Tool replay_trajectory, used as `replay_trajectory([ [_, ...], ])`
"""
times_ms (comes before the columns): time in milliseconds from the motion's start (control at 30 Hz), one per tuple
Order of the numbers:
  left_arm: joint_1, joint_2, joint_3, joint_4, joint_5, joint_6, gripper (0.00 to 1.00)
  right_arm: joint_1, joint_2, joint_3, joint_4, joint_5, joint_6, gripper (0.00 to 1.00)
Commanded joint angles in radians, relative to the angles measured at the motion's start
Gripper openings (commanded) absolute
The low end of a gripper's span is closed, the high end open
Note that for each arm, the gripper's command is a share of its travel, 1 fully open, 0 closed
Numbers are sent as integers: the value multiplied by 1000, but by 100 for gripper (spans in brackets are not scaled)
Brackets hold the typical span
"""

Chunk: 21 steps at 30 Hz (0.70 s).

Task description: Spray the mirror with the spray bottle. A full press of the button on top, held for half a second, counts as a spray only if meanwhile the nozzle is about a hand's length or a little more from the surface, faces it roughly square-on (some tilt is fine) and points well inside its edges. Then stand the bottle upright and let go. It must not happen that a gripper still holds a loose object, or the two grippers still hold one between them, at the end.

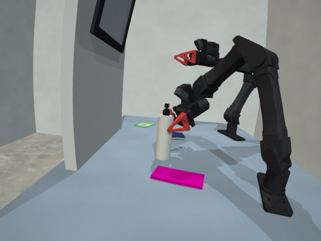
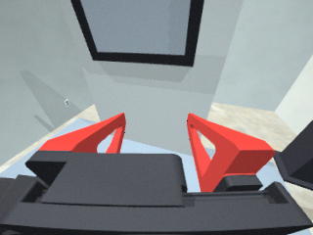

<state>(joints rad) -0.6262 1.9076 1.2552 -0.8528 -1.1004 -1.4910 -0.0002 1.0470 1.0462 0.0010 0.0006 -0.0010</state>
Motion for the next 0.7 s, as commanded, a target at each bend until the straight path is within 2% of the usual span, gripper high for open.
replay_trajectory([
  [0,-14,13,29,-27,-16,-19,67,-3,-25,19,17,7,-7,76],
  [100,-10,-24,34,-42,-13,-38,67,-2,-27,22,20,9,-11,76],
  [167,-21,21,28,-51,-11,-50,67,-2,-27,24,20,11,-13,76],
  [300,-24,0,38,-53,-10,-45,67,-1,-5,40,-10,-1,-10,76],
  [667,-50,43,55,-96,0,-113,67,4,-34,41,31,17,-25,76],
])
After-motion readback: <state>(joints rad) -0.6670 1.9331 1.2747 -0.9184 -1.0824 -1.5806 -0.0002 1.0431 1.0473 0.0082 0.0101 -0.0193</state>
